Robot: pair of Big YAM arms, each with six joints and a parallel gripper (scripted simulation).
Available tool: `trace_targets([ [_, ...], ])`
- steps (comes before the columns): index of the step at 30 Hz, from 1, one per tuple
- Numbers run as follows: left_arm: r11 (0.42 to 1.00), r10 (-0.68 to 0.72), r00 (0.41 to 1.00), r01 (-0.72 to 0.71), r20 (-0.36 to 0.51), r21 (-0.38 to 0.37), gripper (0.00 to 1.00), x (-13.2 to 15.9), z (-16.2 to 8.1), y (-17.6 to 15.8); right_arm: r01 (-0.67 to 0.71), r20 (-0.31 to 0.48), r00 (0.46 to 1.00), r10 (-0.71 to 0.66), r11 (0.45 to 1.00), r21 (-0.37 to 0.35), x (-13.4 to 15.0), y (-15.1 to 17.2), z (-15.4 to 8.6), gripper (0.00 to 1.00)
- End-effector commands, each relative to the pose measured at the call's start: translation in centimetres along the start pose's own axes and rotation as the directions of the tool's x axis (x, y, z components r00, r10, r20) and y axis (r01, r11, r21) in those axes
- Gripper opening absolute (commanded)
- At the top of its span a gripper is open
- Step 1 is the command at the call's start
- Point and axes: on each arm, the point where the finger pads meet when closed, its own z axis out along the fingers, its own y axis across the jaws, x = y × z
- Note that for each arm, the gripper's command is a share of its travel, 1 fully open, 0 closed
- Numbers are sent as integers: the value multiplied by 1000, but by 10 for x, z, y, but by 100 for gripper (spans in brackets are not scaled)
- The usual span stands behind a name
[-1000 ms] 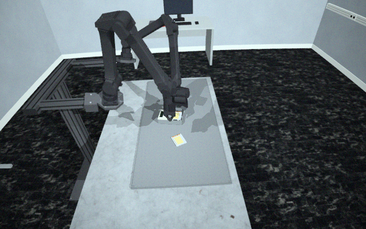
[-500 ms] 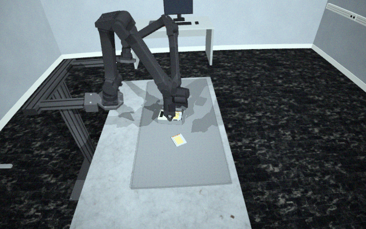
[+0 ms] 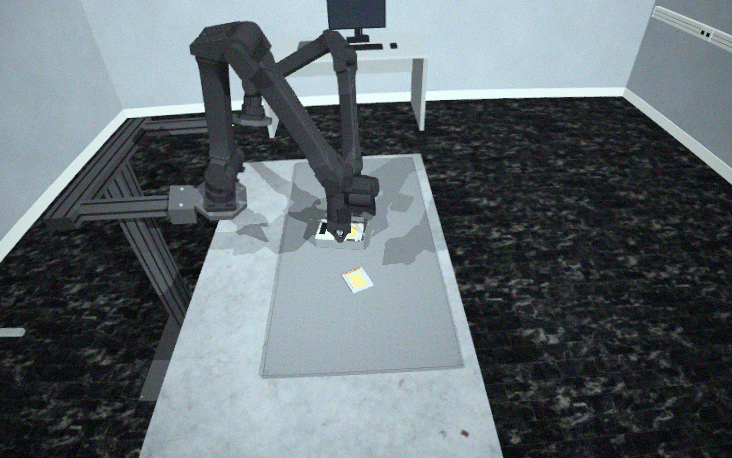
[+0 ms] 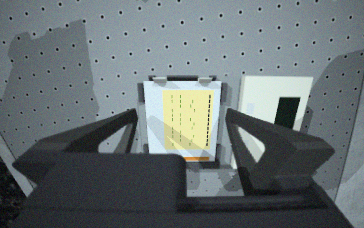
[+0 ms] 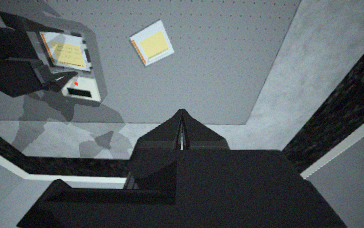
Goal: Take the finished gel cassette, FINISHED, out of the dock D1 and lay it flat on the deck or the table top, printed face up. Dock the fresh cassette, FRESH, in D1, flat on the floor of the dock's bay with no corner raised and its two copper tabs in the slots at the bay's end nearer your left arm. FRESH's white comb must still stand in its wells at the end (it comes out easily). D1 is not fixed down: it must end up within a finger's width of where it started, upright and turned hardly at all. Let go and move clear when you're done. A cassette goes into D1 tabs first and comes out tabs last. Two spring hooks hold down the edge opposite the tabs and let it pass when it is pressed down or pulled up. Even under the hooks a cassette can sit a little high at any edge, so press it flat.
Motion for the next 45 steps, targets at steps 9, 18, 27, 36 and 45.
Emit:
trace_targets([
  [9,1000,-5,1000,5,5,-9,98,6,10,4,-16,8,1000,16,1000,5,-4,-4,-4,0],
  [18,1000,-4,1000,4,4,-8,98,7,14,4,-16,8,1000,16,1000,5,-4,-4,-4,0],
  [27,1000,-4,1000,4,4,-8,98,7,14,4,-16,8,1000,16,1000,5,-4,-4,-4,0],
  [36,1000,-5,1000,5,4,-8,98,9,18,4,-16,8,1000,16,1000,5,-4,-4,-4,0],
  [45,1000,-5,1000,5,4,-8,98,9,18,4,-16,8,1000,16,1000,5,-4,-4,-4,0],
])
